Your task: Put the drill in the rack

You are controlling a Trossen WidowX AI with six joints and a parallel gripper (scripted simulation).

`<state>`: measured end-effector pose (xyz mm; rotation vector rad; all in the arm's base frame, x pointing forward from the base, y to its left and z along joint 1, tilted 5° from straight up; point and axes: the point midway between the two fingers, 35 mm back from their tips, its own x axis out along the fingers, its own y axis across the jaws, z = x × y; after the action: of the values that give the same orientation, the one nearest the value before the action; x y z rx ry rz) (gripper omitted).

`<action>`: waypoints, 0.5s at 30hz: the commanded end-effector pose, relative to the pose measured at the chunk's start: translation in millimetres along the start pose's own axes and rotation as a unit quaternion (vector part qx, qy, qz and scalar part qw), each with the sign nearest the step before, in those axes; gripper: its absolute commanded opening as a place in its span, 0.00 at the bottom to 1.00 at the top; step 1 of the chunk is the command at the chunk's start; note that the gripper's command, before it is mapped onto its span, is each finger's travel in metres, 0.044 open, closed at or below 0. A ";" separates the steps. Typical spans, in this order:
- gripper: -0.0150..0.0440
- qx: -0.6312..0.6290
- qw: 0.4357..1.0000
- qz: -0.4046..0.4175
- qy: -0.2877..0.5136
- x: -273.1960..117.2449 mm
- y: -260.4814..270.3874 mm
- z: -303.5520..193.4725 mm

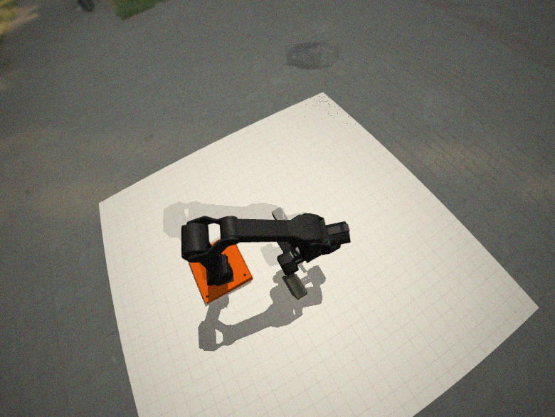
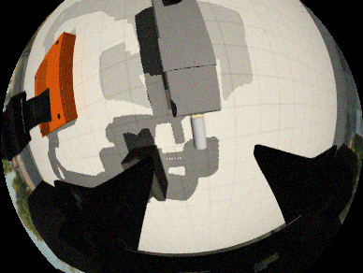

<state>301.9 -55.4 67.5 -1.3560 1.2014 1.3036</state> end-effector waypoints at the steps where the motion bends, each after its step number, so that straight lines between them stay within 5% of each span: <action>1: 1.00 -0.031 1.000 0.002 0.002 4.7 2.2 -4.2; 15: 1.00 -0.031 1.000 0.002 0.002 8.6 2.0 -3.2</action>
<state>300.8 -59.4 62.0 -1.3965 1.1733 1.3485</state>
